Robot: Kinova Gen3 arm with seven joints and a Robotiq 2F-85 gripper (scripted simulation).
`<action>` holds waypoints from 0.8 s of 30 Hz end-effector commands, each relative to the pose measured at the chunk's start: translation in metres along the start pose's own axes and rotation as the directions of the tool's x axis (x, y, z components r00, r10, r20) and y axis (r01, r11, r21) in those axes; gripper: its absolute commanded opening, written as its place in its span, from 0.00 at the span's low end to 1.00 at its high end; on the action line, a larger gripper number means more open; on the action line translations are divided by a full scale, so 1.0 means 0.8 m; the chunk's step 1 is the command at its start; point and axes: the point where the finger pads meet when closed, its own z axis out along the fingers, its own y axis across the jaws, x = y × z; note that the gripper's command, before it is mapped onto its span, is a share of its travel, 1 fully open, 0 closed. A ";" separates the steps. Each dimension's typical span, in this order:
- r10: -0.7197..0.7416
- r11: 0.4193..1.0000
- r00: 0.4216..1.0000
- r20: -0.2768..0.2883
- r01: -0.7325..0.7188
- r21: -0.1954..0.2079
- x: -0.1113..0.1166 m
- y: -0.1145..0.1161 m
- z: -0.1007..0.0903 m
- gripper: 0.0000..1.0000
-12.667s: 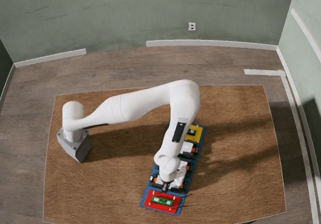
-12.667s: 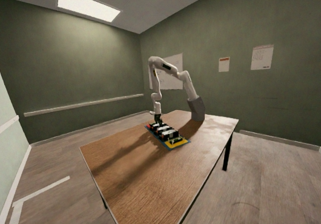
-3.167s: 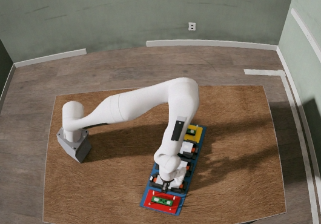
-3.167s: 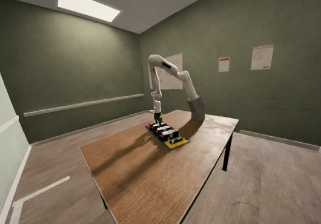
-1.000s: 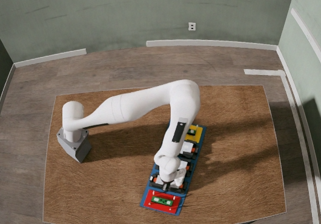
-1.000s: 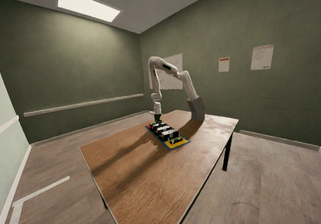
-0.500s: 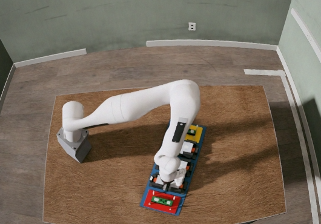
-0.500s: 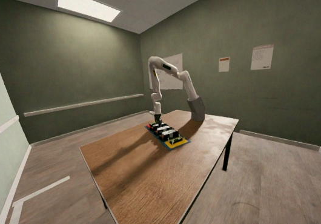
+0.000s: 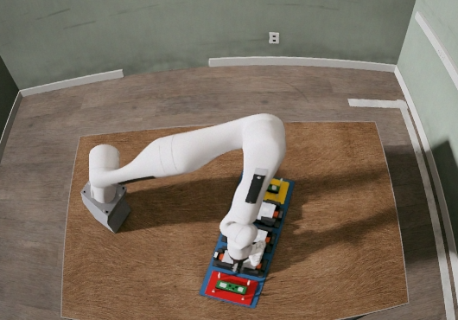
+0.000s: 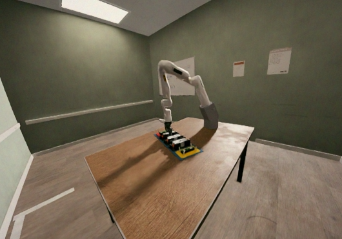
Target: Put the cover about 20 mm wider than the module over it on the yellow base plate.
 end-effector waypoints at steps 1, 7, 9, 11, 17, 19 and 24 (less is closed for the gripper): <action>0.000 1.000 1.000 -0.001 0.000 0.000 0.001 0.000 0.000 0.00; 0.000 1.000 1.000 -0.001 0.000 0.000 0.001 0.000 0.000 0.00; 0.000 1.000 1.000 -0.001 0.000 0.000 0.001 0.000 0.000 0.00; 0.000 1.000 1.000 -0.001 0.000 0.000 0.001 0.000 0.000 0.00; 0.000 1.000 1.000 -0.001 0.000 0.000 0.001 0.000 -0.004 0.00; 0.000 1.000 1.000 -0.001 0.000 0.000 0.001 0.000 -0.012 0.00; 0.000 1.000 1.000 -0.001 0.000 0.000 0.001 0.000 -0.030 0.00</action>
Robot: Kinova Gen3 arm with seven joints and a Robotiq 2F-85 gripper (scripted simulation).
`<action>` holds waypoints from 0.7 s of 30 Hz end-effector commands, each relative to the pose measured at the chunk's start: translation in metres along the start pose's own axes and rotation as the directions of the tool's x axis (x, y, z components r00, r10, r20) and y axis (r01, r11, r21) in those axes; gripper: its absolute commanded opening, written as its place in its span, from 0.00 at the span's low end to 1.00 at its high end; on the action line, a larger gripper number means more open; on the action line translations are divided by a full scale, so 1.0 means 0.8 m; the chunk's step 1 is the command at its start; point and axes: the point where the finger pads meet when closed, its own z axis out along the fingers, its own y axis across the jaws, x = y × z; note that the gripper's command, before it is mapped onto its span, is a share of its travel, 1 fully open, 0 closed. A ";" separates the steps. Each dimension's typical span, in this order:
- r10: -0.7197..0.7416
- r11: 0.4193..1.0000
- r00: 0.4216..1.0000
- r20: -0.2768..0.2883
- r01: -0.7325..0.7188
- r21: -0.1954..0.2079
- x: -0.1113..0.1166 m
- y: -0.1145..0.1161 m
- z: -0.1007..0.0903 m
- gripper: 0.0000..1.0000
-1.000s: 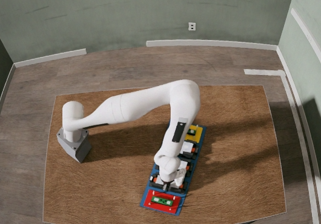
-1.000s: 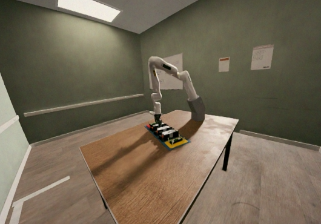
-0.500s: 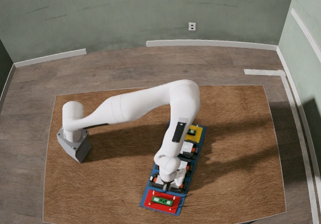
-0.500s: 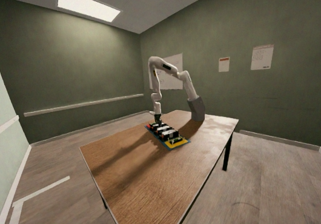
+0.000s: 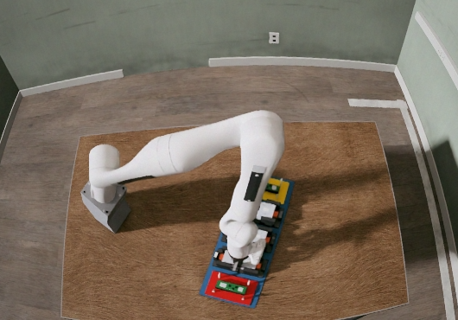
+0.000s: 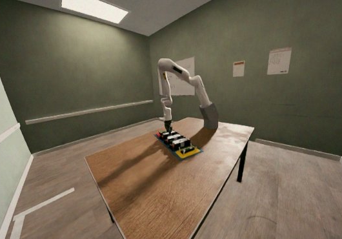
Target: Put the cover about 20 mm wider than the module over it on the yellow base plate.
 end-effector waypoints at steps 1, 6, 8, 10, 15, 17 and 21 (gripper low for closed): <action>0.000 1.000 1.000 -0.001 0.000 0.000 0.001 0.000 -0.017 0.00; 0.000 1.000 1.000 -0.001 0.000 0.000 0.001 0.000 -0.020 0.00; 0.000 1.000 1.000 -0.001 0.000 0.000 0.001 0.000 -0.020 0.00; 0.000 1.000 1.000 -0.001 0.000 0.000 0.001 0.000 -0.024 0.00; 0.000 1.000 1.000 -0.001 0.000 0.000 0.001 0.000 -0.042 0.00; 0.000 1.000 1.000 -0.001 0.000 0.000 0.001 0.000 -0.050 0.00; 0.000 1.000 1.000 -0.001 0.000 0.000 0.001 0.000 -0.057 0.00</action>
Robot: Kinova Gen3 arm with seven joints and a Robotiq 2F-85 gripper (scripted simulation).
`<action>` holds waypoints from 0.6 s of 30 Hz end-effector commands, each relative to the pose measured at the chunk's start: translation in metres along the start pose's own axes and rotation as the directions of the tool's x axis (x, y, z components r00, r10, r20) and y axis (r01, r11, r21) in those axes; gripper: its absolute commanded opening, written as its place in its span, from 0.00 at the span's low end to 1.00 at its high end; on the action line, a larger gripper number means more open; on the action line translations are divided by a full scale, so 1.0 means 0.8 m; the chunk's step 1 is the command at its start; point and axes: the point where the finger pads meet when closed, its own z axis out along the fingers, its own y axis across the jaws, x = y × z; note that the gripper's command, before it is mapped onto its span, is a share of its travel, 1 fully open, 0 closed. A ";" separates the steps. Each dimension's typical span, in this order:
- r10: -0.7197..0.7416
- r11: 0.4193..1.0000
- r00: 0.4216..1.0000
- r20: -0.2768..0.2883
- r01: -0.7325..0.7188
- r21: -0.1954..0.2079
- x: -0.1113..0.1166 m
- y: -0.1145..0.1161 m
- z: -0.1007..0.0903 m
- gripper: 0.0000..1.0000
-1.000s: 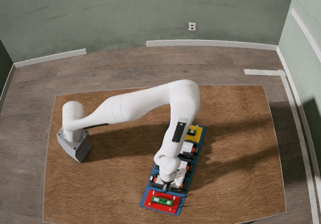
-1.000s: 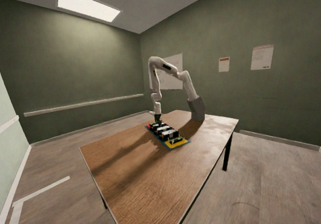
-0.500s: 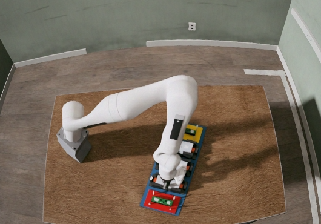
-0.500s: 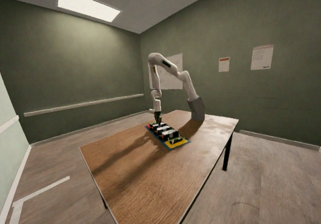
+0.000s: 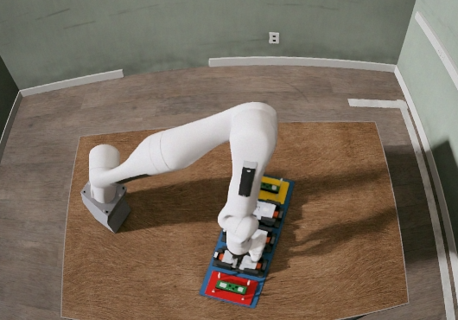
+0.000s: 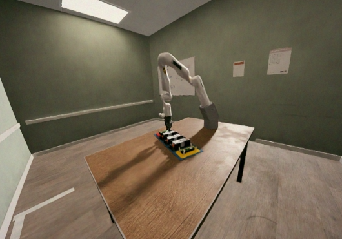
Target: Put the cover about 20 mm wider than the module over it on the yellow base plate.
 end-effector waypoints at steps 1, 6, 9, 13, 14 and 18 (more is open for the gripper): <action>0.001 1.000 1.000 0.001 -0.001 0.001 0.001 0.000 -0.007 0.00; 0.000 1.000 1.000 0.000 0.000 0.000 0.001 0.000 -0.006 0.01; 0.000 1.000 1.000 0.000 0.000 0.000 0.001 0.000 -0.006 0.01; 0.000 1.000 1.000 0.000 0.000 0.000 0.001 0.000 -0.006 0.01; 0.000 1.000 1.000 0.000 0.000 0.000 0.001 0.000 -0.006 0.01; 0.000 1.000 1.000 0.000 0.000 0.000 0.001 0.000 -0.006 0.01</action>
